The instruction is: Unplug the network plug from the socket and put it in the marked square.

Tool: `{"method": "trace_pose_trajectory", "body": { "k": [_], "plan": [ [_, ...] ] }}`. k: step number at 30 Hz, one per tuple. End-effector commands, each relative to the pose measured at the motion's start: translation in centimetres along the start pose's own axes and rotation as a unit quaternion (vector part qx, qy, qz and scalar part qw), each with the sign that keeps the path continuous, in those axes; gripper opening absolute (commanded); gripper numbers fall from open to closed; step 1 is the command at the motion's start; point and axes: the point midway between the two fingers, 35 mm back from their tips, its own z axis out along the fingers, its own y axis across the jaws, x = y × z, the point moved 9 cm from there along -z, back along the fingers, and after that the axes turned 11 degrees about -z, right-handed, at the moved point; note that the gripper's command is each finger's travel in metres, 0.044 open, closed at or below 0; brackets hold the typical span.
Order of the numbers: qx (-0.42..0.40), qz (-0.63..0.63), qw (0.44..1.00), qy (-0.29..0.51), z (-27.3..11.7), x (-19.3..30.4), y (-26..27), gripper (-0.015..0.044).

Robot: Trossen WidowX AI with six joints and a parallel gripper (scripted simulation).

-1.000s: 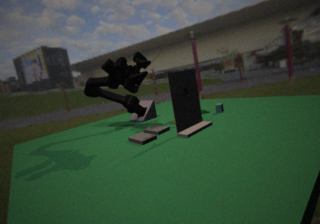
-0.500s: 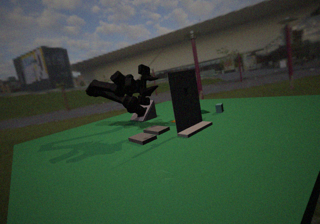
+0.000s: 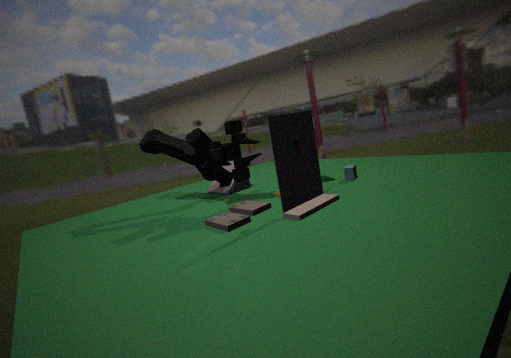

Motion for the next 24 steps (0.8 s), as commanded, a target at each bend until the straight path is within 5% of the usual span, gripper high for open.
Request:
{"method": "trace_pose_trajectory", "body": {
  "k": [1, 24],
  "plan": [
    [-0.003, 0.011, 1.000, -0.001, -0.2, 0.2, -0.2, 0.0156],
    [-0.004, 0.011, 1.000, -0.002, 4.2, -1.2, -0.2, 0.0156]
  ]
}}
